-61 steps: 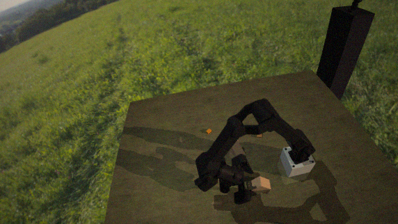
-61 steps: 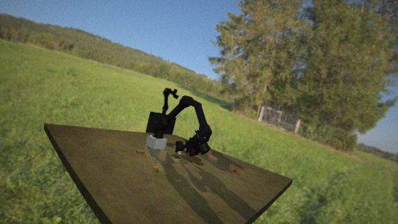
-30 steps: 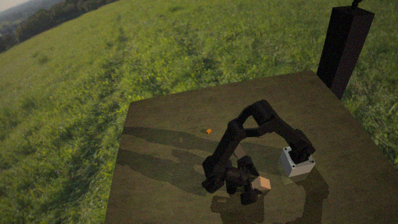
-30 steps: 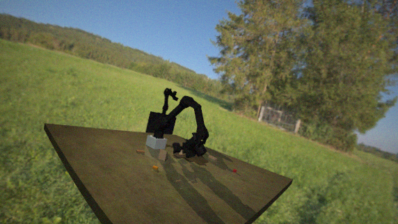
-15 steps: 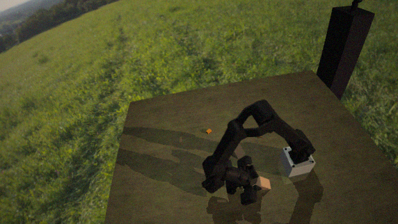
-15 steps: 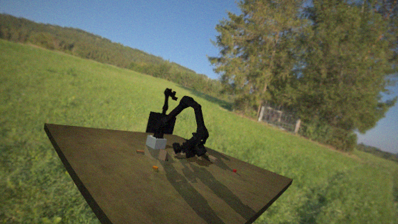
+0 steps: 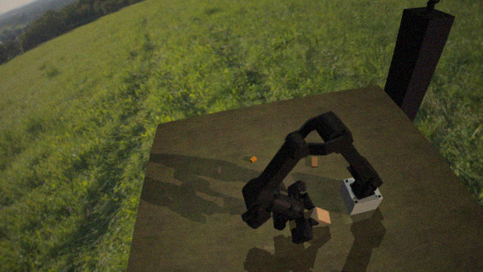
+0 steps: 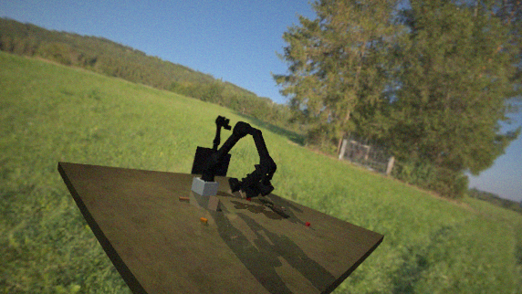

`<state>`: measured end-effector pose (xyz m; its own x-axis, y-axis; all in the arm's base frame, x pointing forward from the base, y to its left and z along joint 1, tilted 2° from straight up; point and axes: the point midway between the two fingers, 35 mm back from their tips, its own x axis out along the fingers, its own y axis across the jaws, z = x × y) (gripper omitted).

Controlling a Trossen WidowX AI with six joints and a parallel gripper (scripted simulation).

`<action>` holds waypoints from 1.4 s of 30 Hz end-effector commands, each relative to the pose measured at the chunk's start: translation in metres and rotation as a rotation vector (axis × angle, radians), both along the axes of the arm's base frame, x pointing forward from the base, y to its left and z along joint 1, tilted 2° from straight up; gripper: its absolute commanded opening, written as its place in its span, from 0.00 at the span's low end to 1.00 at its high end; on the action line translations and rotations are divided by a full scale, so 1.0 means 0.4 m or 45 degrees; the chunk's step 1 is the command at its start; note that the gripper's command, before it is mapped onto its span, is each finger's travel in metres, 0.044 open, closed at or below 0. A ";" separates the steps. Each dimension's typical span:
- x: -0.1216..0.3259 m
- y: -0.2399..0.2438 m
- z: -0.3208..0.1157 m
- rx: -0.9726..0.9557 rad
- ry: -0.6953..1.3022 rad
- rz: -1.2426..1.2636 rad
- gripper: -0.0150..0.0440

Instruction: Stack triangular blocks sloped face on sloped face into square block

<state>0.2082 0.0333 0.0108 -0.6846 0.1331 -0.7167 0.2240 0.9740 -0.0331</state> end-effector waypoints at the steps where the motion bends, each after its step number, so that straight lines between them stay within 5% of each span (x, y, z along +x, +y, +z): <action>1: 0.005 0.004 0.049 0.001 -0.017 -0.014 0.25; 16: -0.008 0.003 0.121 -0.022 -0.026 -0.025 0.25; 42: -0.047 0.013 0.139 -0.538 -0.539 -0.602 0.25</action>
